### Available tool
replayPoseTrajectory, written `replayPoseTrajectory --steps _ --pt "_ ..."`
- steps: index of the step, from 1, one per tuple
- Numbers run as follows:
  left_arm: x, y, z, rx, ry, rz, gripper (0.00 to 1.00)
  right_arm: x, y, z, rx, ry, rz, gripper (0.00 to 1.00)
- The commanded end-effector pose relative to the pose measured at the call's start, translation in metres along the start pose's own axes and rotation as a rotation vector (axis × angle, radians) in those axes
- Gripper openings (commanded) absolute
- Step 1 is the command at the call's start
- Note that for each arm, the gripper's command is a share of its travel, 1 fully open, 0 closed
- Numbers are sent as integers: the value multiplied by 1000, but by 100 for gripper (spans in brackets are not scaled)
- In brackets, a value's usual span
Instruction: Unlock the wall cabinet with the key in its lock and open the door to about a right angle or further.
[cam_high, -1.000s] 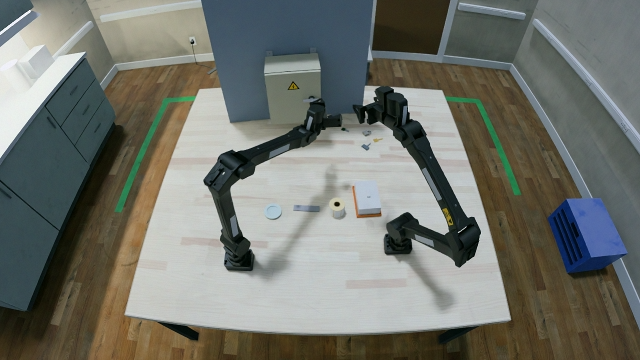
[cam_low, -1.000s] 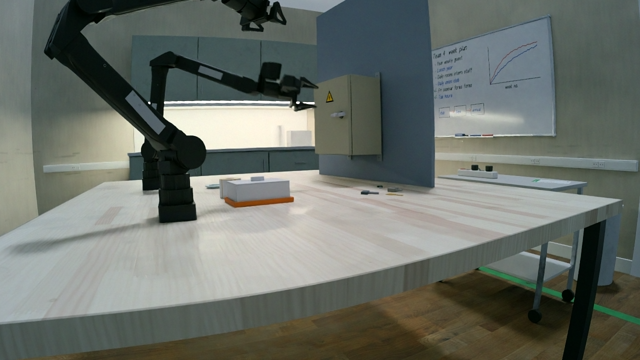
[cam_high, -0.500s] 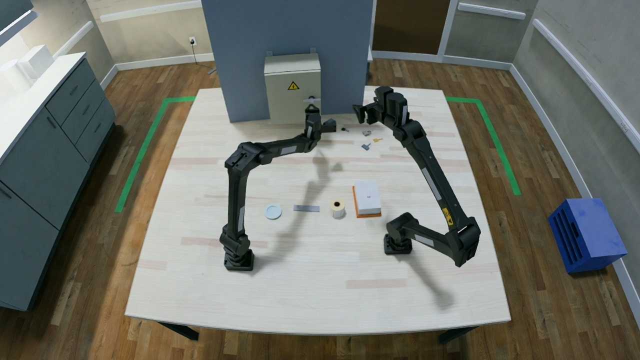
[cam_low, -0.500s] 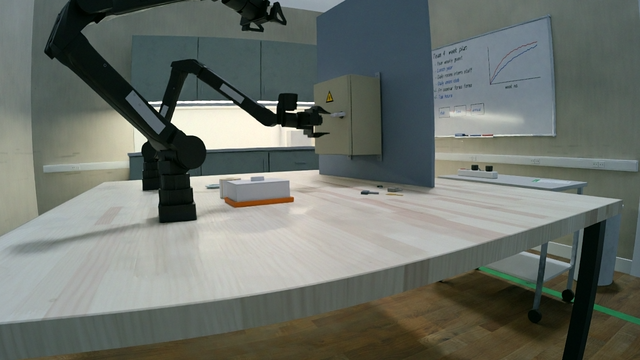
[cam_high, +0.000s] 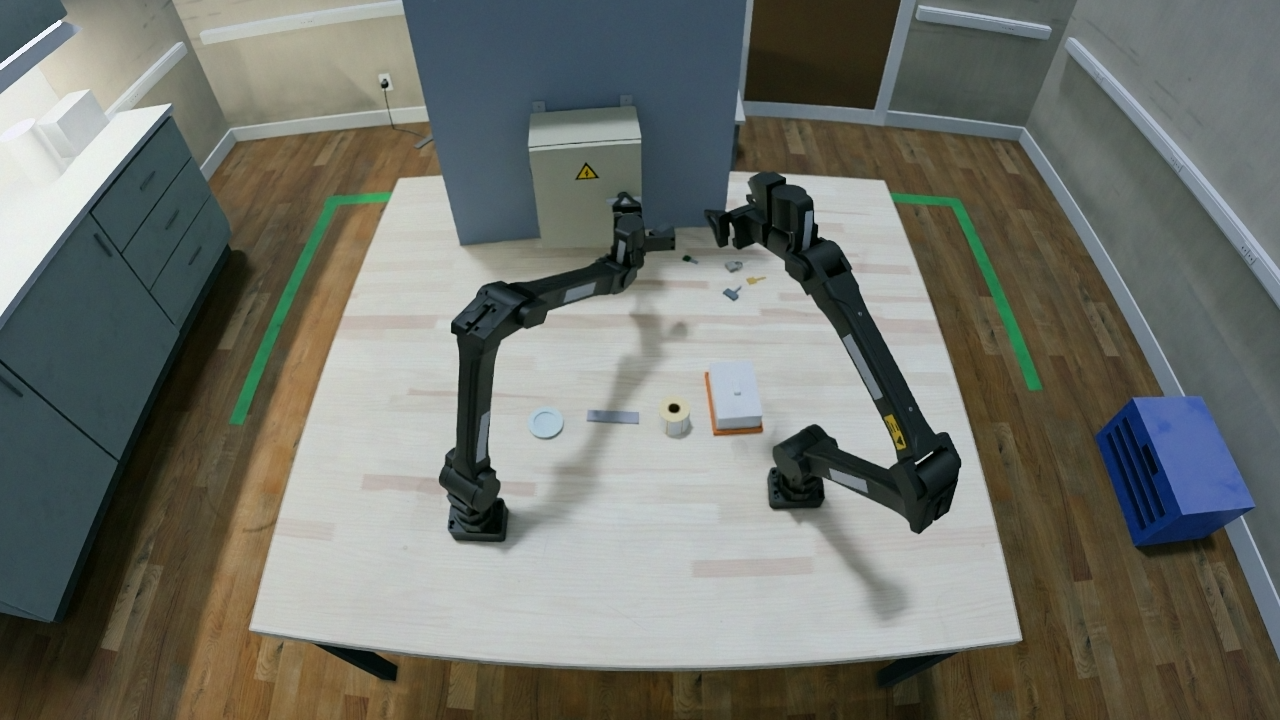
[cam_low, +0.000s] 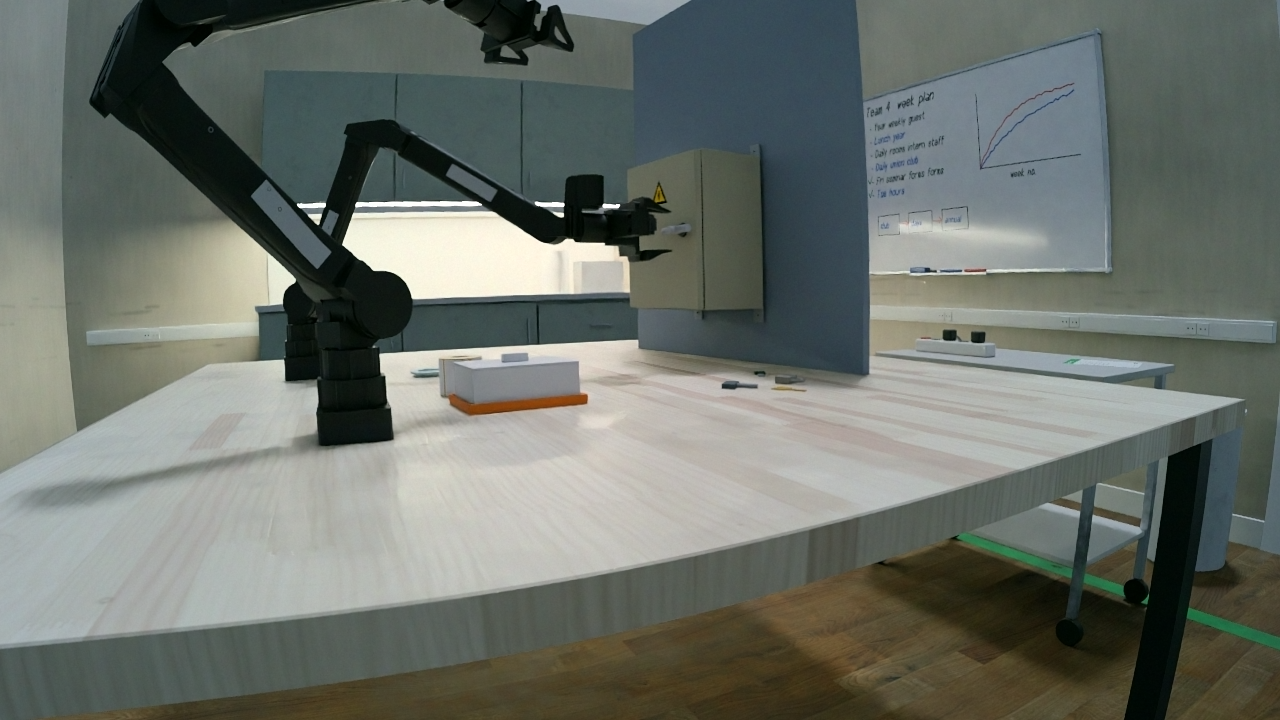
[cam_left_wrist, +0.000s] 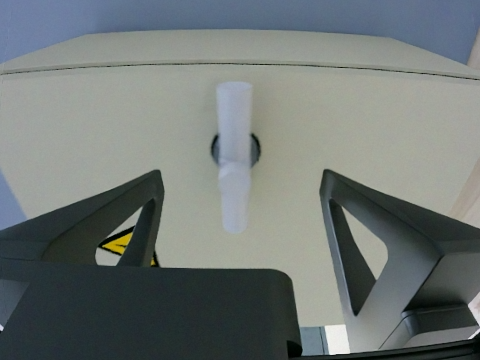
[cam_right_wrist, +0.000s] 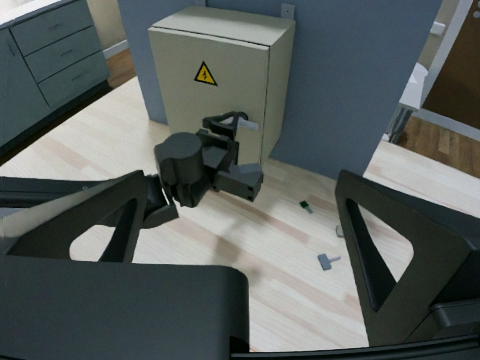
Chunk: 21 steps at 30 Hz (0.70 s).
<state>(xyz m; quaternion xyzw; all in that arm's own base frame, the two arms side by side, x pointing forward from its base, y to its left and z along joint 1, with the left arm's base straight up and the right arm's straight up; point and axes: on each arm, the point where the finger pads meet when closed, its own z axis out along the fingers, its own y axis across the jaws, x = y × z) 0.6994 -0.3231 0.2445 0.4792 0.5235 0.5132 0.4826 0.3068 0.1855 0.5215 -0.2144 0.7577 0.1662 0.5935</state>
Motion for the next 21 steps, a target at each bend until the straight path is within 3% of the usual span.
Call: replayPoseTrajectory --steps 1,13,17,21 --pt "5 18 24 -33 16 -12 81 -20 7 -6 -19 -37 -20 100" --pt "5 17 37 -30 14 -9 81 -20 6 -6 -19 -37 -20 100" --pt "4 55 33 -59 13 -24 81 -20 6 -6 -19 -37 -20 100" --pt "2 31 27 -36 8 -2 81 -20 6 -6 -19 -37 -20 100"
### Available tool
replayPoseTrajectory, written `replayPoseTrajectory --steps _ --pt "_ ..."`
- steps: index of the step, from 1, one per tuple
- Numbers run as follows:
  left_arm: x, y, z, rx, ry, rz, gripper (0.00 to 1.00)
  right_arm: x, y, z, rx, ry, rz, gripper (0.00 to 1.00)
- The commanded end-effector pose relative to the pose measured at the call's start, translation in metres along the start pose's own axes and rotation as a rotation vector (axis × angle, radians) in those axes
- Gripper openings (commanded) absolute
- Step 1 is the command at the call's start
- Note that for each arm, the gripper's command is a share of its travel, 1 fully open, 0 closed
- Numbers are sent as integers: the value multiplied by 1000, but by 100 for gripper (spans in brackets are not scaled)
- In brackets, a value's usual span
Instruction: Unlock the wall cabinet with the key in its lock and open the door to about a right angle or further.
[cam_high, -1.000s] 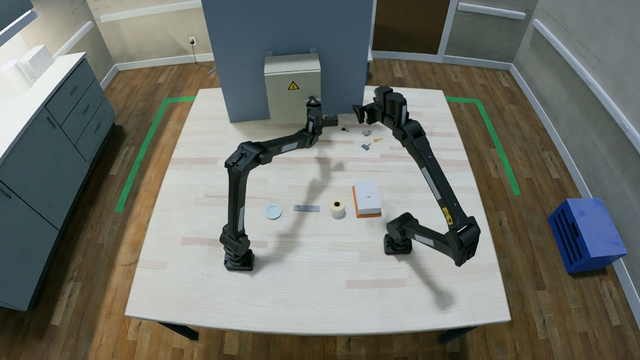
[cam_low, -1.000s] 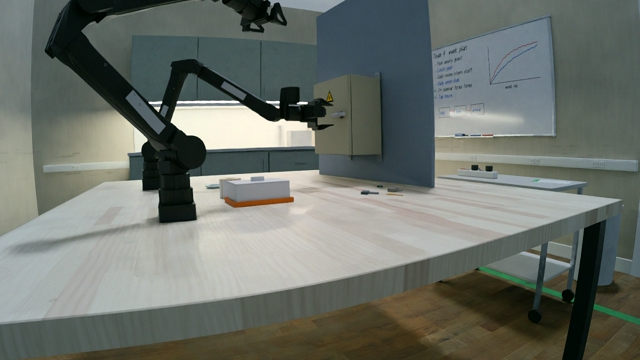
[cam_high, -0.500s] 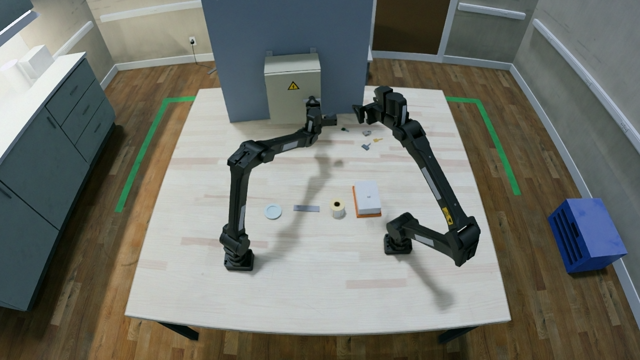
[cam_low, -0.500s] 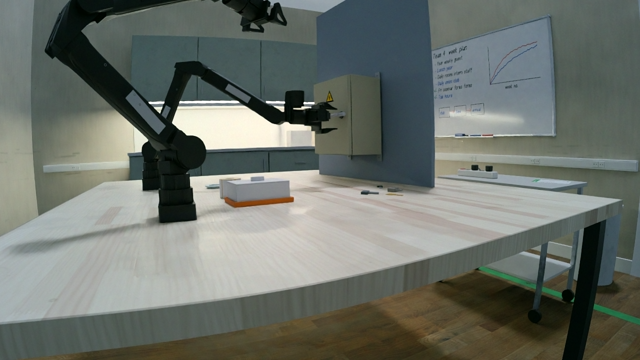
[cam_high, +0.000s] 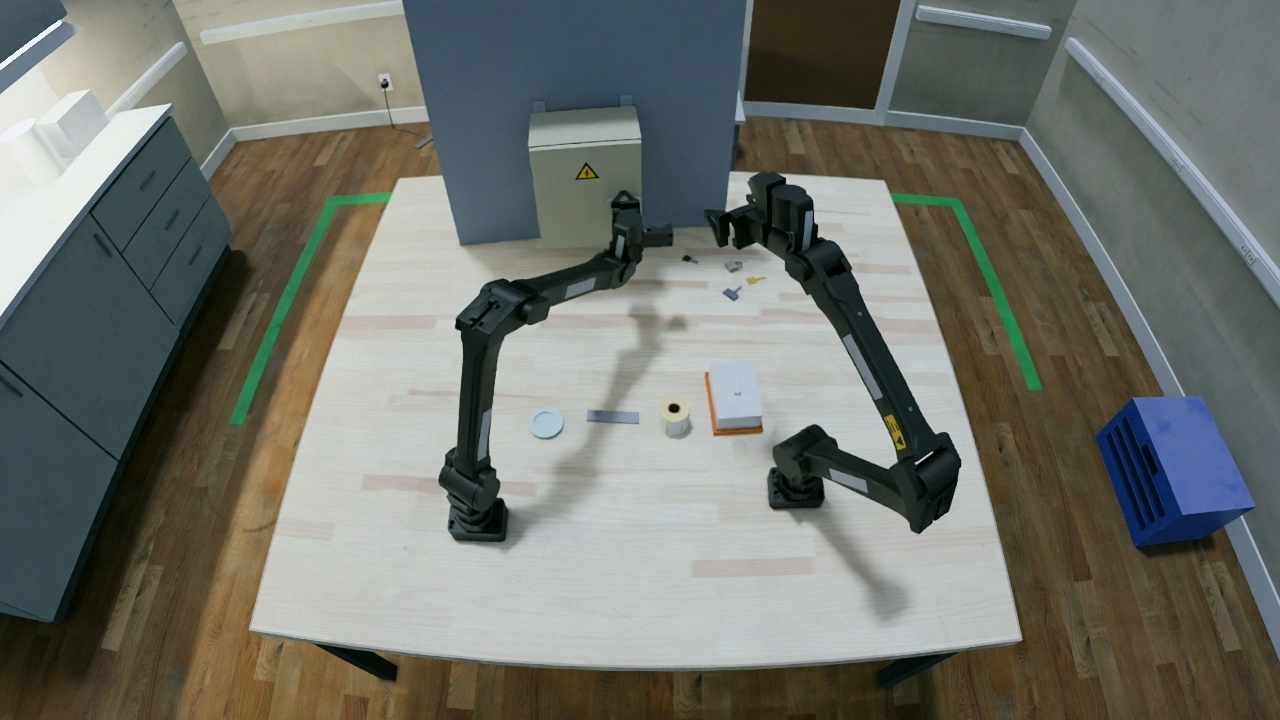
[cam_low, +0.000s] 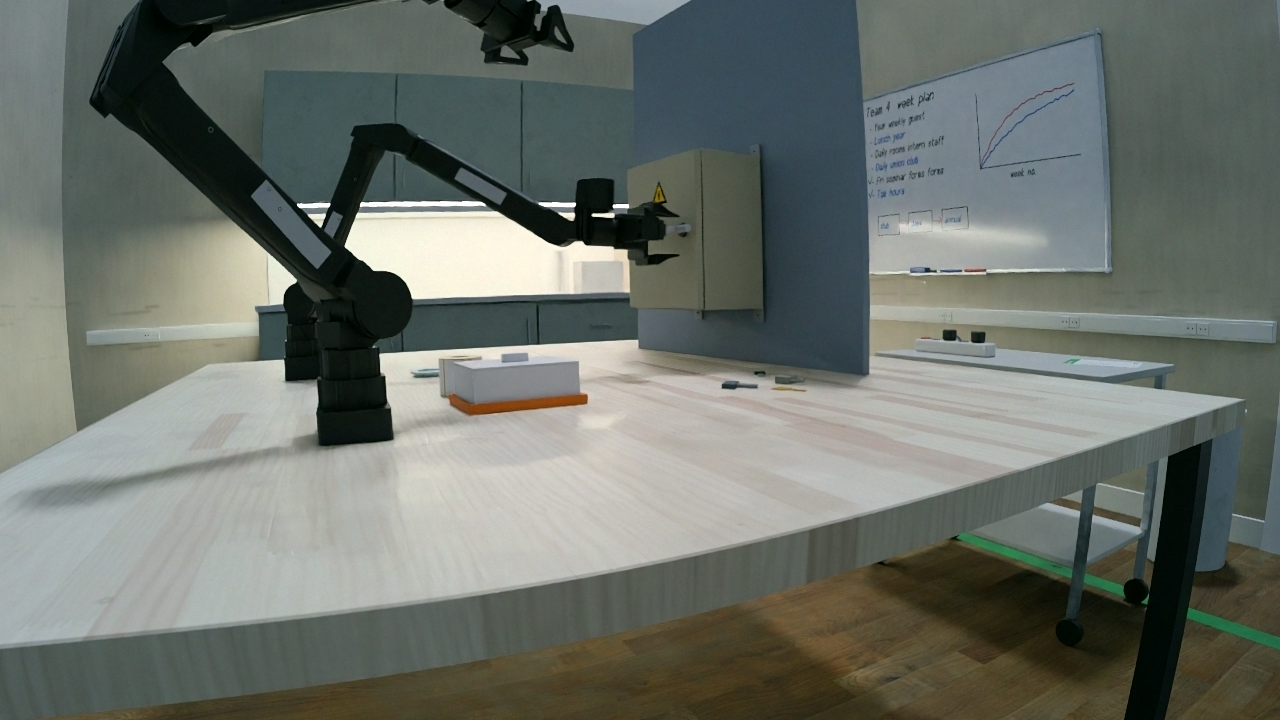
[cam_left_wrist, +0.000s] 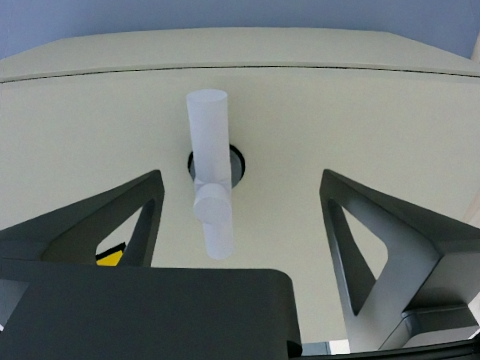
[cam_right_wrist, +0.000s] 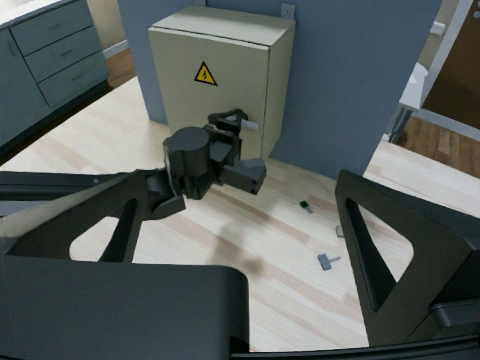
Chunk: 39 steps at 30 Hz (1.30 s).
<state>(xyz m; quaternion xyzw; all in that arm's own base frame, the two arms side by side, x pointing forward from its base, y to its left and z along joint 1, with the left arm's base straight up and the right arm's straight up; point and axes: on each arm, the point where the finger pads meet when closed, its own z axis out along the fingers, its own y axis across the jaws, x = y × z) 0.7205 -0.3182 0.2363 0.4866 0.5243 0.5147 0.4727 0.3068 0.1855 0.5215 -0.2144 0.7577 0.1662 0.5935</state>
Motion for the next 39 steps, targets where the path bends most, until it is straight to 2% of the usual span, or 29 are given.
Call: replayPoseTrajectory --steps 1,6,8,9,15,16,17,18,37,39 --pt "-1 35 5 -48 3 -18 73 -20 6 -6 -19 -37 -20 100" --pt "2 51 1 -64 3 -30 31 -20 6 -6 -19 -37 -20 100" --pt "2 51 1 -64 3 -30 31 -20 6 -6 -19 -37 -20 100" --pt "0 33 4 -44 3 -18 23 -20 6 -6 -19 -37 -20 100" --pt "0 32 3 -42 3 -18 6 -20 6 -6 -19 -37 -20 100" --pt "0 32 3 -42 3 -18 0 -20 6 -6 -19 -37 -20 100" --pt "0 32 2 -42 3 -18 0 -20 6 -6 -19 -37 -20 100" --pt "1 32 2 -42 3 -18 9 -20 6 -6 -19 -37 -20 100" --pt "1 30 2 -42 -9 -447 9 26 8 56 -23 63 -20 100" --pt "-1 12 5 -23 -5 -487 9 30 8 63 -24 70 -20 100"
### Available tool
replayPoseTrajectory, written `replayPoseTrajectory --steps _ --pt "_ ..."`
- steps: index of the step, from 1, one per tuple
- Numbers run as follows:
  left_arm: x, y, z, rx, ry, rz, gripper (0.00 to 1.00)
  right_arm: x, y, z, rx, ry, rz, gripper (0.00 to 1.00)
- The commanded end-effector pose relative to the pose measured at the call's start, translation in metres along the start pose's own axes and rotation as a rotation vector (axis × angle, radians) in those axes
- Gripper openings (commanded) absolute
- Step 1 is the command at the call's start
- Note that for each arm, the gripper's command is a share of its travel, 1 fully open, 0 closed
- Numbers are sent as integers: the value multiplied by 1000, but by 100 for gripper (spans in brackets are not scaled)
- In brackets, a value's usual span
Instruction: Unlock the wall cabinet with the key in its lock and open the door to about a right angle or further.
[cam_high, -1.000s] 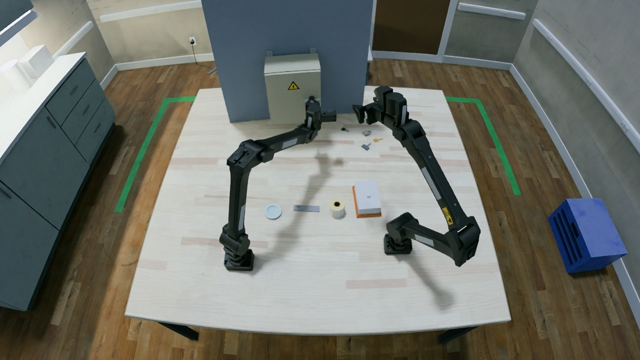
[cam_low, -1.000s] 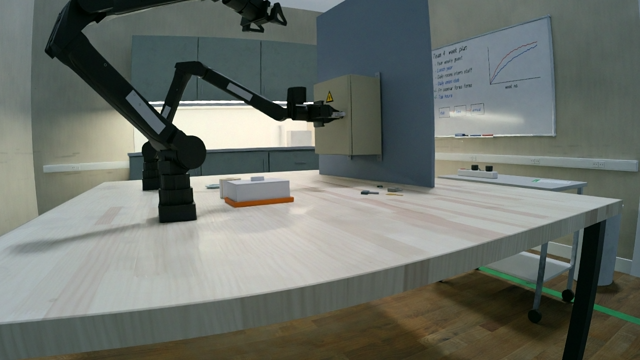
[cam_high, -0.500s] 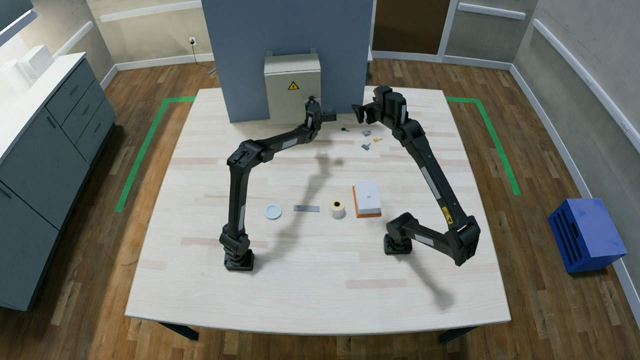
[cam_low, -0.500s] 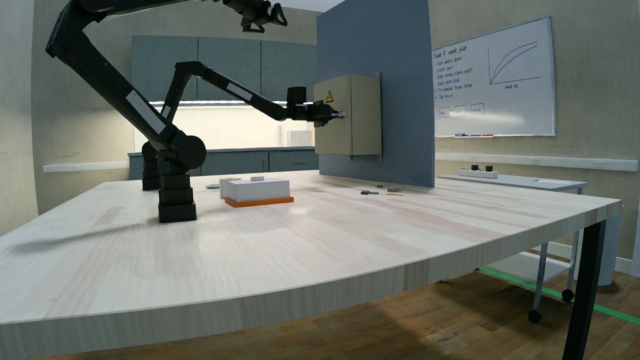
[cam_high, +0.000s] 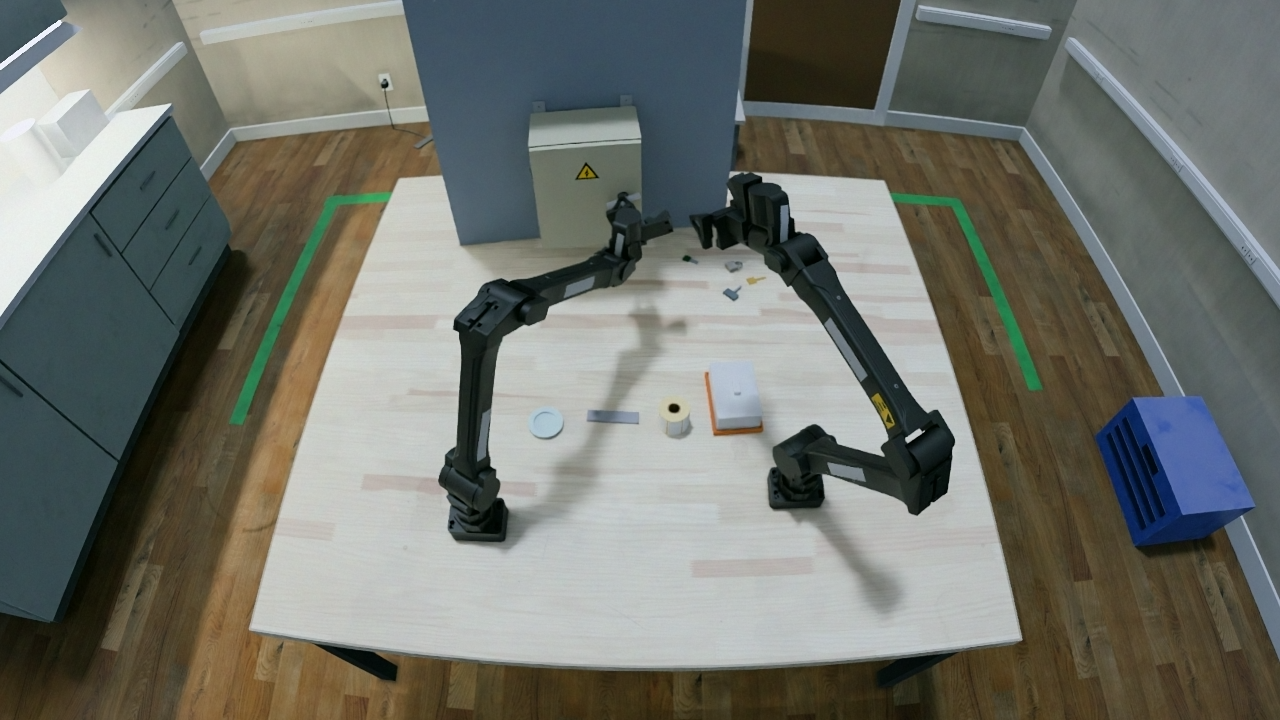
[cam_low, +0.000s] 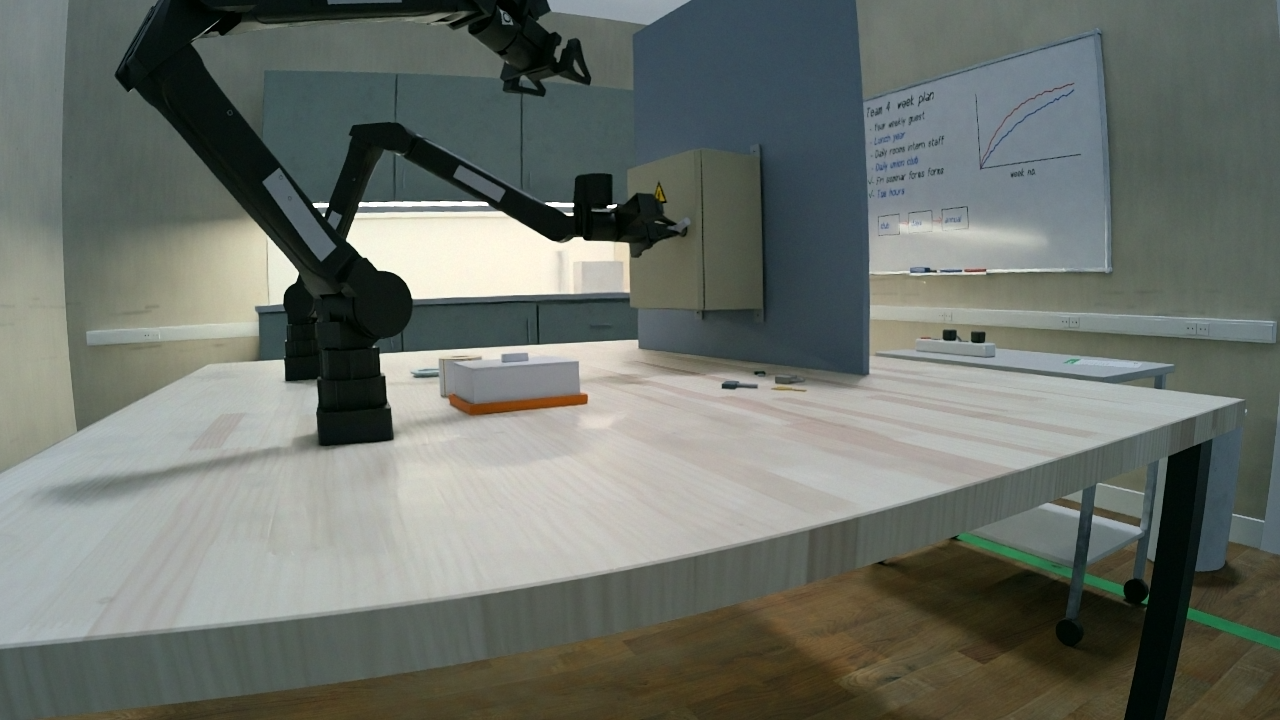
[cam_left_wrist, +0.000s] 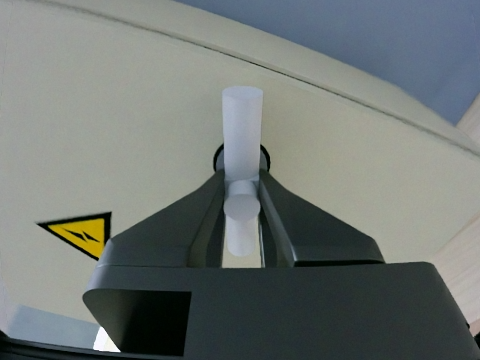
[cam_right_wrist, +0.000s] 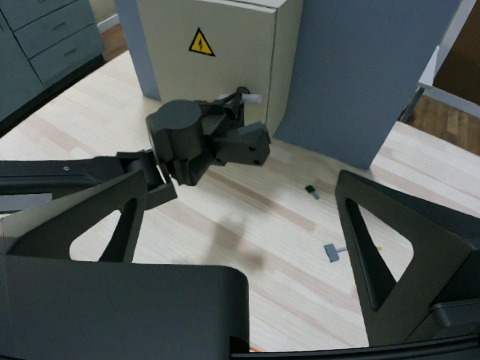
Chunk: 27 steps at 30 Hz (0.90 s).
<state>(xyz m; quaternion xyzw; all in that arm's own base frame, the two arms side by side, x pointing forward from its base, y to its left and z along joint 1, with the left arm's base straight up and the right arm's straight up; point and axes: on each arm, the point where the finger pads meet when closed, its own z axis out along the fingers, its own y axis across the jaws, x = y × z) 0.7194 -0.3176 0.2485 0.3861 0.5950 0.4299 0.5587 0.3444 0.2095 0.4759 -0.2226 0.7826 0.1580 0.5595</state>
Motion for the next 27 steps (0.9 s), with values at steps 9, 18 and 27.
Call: replayPoseTrajectory --steps 9,18,27 --pt "-2 -1 6 -5 -4 -302 9 6 8 28 -20 1 -21 100" --pt "-2 -1 6 -7 -7 -492 9 14 8 50 -20 6 -21 100" --pt "-2 -2 6 -8 -8 -675 9 20 9 64 -20 8 -19 100"
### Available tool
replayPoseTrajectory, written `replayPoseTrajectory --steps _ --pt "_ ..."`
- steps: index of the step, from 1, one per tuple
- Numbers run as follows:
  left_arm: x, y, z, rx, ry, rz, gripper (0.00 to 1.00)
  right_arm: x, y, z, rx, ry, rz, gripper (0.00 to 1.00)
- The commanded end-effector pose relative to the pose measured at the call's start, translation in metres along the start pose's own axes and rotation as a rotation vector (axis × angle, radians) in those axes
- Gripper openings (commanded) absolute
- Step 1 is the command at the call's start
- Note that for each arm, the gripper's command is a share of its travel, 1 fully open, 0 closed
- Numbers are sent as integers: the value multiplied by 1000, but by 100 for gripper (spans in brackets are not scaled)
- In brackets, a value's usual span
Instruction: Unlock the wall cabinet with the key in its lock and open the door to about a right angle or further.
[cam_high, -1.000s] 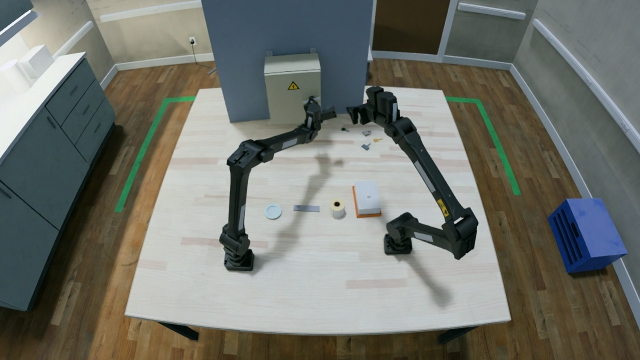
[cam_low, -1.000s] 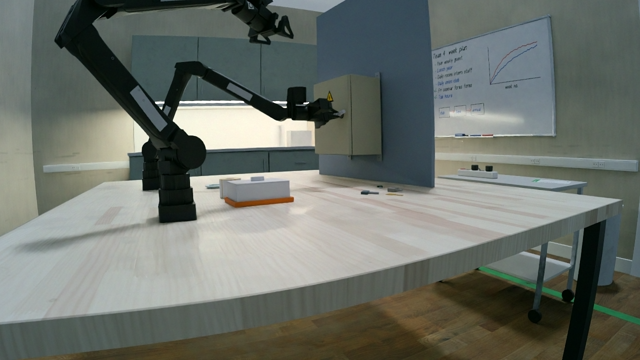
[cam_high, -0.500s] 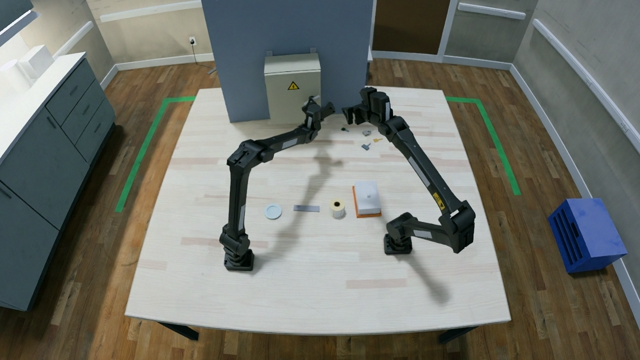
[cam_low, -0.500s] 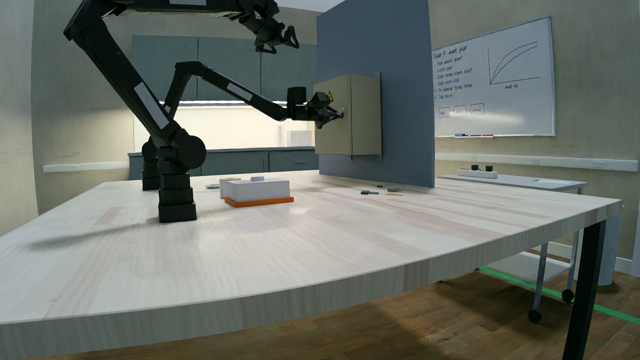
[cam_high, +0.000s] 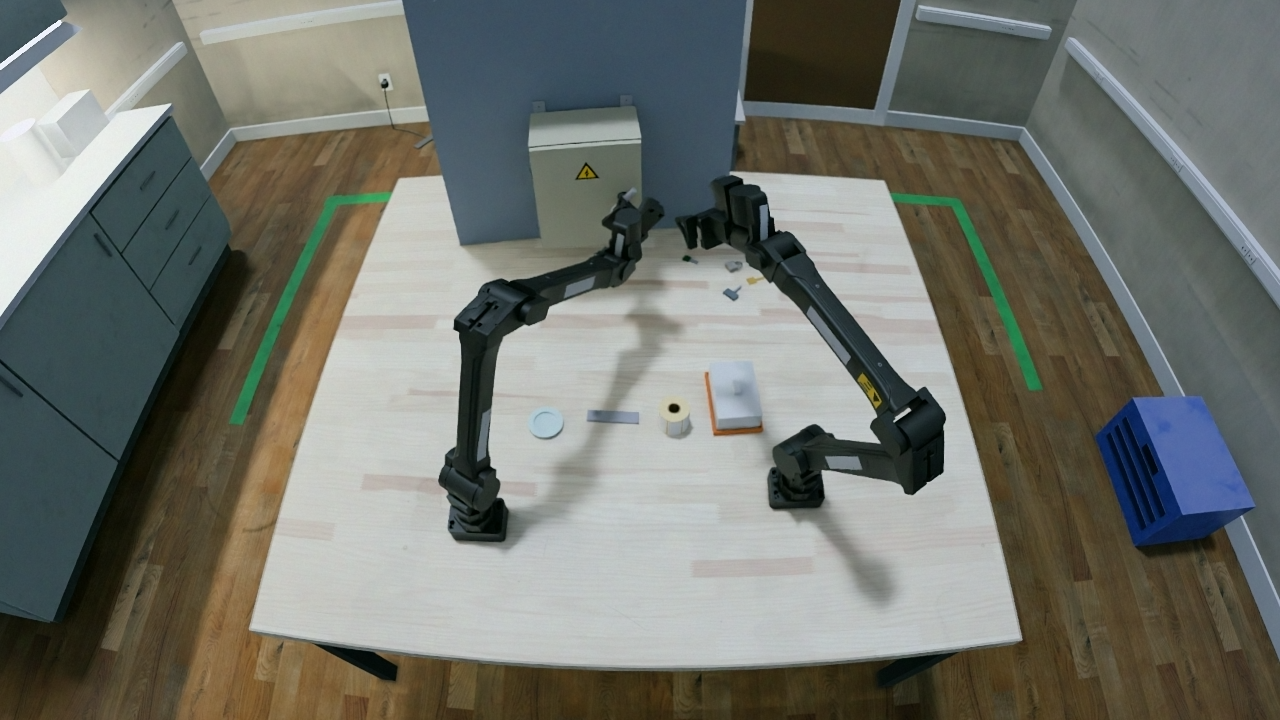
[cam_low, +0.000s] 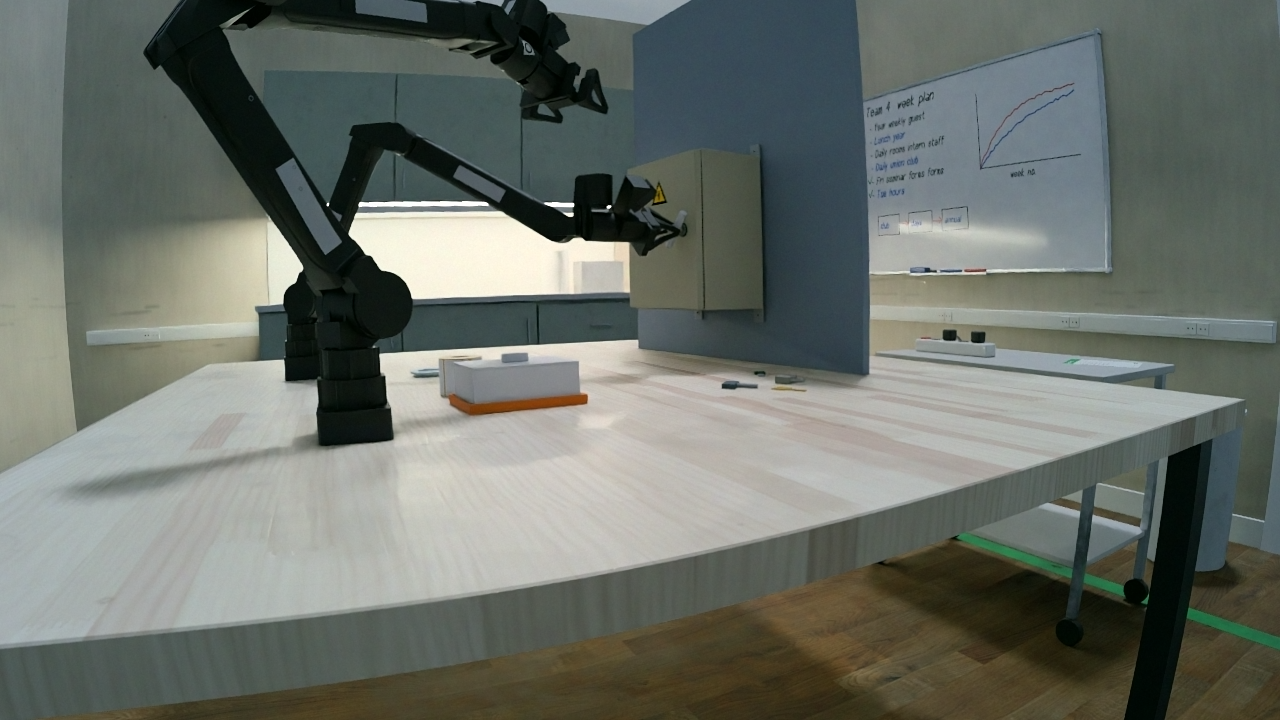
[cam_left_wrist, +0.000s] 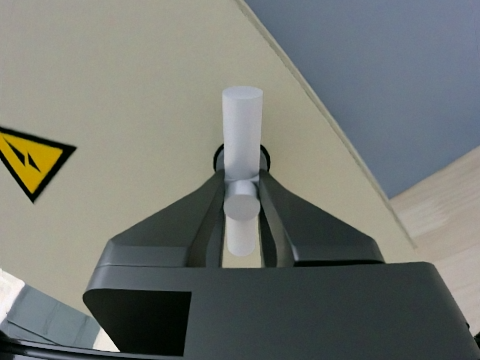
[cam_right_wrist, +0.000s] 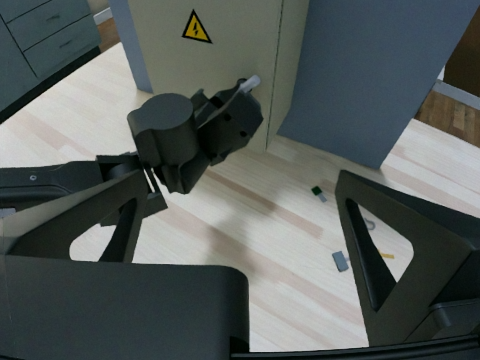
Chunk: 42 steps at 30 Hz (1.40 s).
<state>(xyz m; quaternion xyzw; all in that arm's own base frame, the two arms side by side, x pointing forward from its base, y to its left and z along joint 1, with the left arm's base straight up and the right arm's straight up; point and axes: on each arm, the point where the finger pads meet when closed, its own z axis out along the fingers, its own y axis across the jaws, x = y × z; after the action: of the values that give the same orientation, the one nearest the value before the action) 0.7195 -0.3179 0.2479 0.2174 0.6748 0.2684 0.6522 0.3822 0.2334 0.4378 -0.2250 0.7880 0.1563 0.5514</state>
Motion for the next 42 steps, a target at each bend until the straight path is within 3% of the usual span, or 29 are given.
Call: replayPoseTrajectory --steps 1,23,27,28,35,42 --pt "-1 -2 6 -6 -8 -158 9 -1 8 11 -17 -12 -13 100" --pt "-14 4 11 -15 -30 -615 9 15 8 47 -15 -14 -8 100" --pt "-13 4 11 -15 -30 -641 9 21 8 50 -15 -1 -8 100" --pt "-14 4 11 -15 -30 -651 9 3 8 46 -15 -32 -8 100" --pt "-14 4 10 -14 -33 -732 9 0 8 42 -15 -40 -8 100" --pt "-6 24 -21 76 -66 -729 9 1 3 40 -6 -33 -5 100"
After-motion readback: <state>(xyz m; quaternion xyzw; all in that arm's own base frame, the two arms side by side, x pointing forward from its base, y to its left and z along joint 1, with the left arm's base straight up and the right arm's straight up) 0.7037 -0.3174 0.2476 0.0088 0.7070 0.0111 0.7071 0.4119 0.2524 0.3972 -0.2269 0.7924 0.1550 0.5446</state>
